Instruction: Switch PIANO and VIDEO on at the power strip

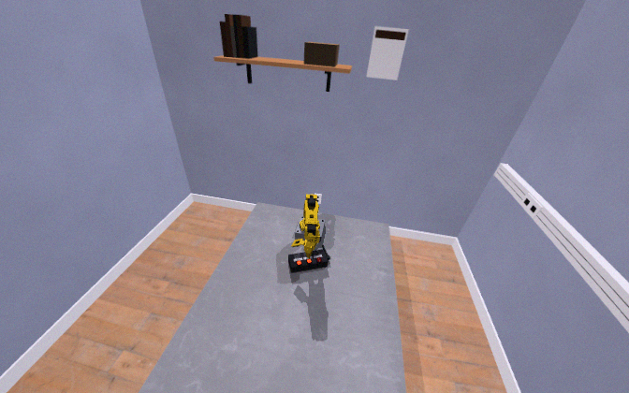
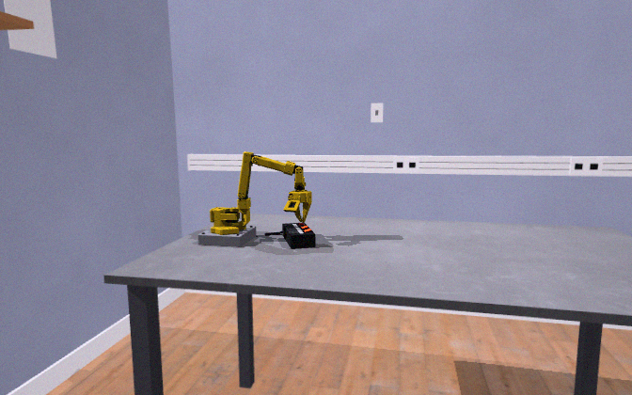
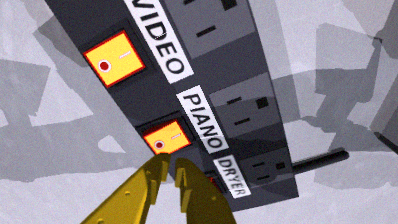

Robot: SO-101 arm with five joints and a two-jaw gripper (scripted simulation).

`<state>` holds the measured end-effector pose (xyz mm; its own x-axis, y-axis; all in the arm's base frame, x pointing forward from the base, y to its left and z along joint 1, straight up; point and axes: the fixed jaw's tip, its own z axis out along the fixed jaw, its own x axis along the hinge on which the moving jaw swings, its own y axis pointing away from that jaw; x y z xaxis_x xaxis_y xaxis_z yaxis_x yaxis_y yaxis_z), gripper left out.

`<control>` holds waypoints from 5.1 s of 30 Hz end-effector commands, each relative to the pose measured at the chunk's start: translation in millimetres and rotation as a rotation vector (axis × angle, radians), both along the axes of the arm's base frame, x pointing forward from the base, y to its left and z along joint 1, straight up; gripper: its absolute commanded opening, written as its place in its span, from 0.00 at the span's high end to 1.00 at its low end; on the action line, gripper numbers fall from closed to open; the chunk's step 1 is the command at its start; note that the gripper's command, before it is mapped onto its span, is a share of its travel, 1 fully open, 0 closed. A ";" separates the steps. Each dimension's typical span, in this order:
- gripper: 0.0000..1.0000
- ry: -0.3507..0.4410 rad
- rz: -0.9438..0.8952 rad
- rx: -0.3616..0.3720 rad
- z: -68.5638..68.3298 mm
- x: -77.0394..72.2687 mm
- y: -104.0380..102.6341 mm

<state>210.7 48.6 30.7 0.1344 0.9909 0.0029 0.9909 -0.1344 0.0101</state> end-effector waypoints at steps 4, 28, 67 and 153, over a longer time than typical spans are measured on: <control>1.00 0.014 0.003 -0.002 -0.9 -1.1 0.8; 1.00 0.014 -0.122 -0.002 0.0 -0.9 -3.6; 1.00 0.013 -0.896 0.002 5.5 -3.4 -30.0; 1.00 -0.013 -4.359 0.023 28.9 -33.6 -104.4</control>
<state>181.2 -53.7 57.9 -0.9332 -0.3594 -0.0035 -0.3594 0.9332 -0.0045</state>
